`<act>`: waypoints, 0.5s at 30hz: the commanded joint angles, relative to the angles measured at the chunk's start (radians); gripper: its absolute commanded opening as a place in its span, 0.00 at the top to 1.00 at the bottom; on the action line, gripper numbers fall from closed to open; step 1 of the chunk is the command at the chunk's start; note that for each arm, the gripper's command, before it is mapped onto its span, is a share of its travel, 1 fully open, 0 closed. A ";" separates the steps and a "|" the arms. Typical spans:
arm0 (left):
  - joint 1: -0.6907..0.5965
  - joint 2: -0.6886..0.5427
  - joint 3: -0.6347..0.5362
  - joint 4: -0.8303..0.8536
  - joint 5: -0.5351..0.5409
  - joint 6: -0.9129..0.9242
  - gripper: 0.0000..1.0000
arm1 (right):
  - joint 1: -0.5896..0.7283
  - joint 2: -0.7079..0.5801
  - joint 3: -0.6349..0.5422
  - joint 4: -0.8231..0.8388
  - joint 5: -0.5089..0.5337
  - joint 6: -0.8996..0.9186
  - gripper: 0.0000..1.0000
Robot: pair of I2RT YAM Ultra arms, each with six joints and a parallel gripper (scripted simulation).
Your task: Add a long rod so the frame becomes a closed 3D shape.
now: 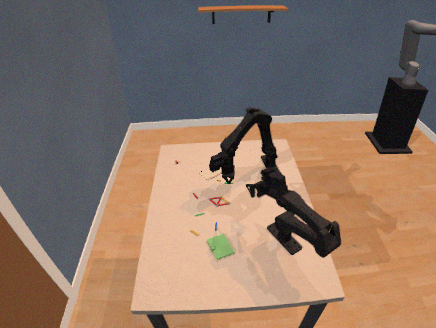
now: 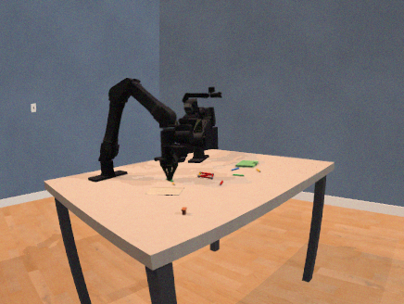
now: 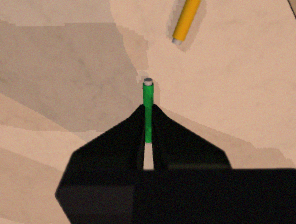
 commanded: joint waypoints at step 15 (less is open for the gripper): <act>-0.003 -0.023 0.007 0.012 -0.006 0.002 0.00 | 0.004 -0.080 0.104 -0.180 0.009 0.016 1.00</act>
